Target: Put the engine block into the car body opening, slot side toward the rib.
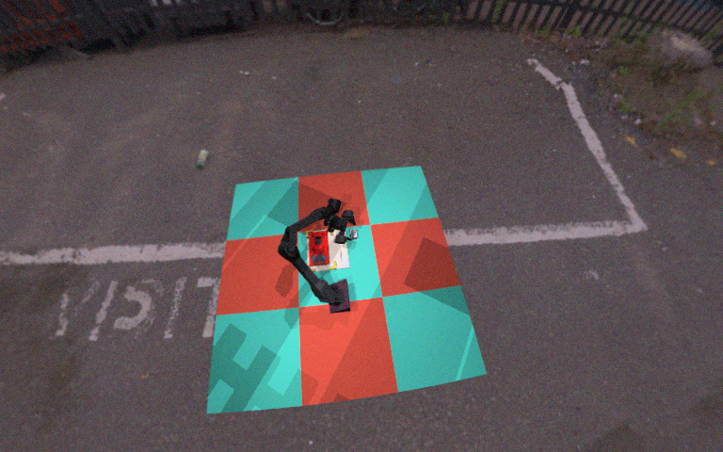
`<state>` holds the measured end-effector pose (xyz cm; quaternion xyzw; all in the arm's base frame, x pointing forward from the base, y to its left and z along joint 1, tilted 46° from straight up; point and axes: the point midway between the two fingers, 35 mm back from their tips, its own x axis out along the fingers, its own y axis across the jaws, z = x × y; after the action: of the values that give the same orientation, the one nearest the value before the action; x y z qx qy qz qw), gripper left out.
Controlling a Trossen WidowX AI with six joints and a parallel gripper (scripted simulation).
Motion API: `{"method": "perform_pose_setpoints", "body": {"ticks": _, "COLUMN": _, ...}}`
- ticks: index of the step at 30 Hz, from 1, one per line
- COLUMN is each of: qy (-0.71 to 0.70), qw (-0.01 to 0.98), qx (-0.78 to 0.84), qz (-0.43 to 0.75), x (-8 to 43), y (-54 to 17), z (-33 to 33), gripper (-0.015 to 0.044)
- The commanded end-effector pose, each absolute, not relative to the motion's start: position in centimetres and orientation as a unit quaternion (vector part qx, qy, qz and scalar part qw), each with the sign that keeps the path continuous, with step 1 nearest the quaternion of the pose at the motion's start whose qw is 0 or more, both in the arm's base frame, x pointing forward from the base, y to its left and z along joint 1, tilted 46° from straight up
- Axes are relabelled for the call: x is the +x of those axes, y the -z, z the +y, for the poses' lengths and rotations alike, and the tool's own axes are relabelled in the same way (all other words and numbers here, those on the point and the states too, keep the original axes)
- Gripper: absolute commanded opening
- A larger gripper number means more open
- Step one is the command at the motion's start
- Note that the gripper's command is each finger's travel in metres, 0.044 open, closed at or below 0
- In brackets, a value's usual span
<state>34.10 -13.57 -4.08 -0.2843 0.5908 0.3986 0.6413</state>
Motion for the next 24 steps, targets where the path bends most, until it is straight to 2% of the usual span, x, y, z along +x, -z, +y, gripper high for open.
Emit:
{"method": "perform_pose_setpoints", "body": {"ticks": 1, "qy": -0.385, "qw": 0.663, "qx": -0.225, "qz": 0.601, "x": 34.0, "y": 4.0, "z": -14.0, "gripper": 0.0440}}
{"method": "perform_pose_setpoints", "body": {"ticks": 24, "qy": -0.287, "qw": 0.711, "qx": 0.141, "qz": 0.626, "x": 33.7, "y": 2.7, "z": -16.5, "gripper": 0.0440}}
